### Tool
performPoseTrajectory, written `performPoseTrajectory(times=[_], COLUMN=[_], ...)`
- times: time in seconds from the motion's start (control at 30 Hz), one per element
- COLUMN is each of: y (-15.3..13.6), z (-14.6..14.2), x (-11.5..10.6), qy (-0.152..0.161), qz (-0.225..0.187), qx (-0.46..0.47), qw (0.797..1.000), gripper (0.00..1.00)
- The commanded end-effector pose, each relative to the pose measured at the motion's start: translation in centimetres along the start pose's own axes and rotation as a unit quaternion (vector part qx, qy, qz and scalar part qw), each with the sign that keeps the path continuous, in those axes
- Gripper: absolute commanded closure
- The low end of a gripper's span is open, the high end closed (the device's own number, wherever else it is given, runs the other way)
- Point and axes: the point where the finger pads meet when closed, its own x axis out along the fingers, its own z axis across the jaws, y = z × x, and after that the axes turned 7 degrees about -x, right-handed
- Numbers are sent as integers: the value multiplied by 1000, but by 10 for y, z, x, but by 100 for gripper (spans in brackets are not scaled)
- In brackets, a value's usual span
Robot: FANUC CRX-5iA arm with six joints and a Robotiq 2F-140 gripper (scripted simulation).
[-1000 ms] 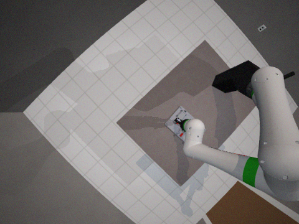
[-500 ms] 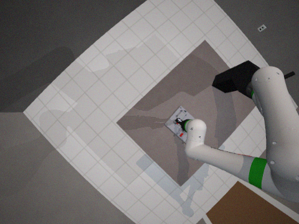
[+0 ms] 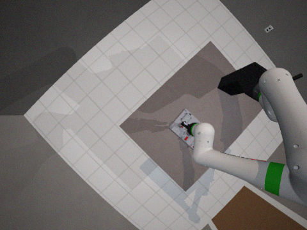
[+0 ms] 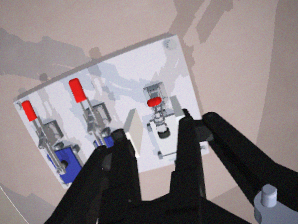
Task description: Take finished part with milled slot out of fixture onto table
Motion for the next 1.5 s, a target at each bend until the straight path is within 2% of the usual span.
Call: performPoseTrajectory(times=[0.0, 1.17, 1.2, 1.47], y=[0, 0, 0, 0], z=[0, 0, 0, 0], x=[-1, -1, -1, -1], qy=[0, 0, 0, 0], qz=[0, 0, 0, 0], qx=[0, 0, 0, 0], qw=[1000, 1000, 1000, 1000], gripper=[72, 72, 42, 42])
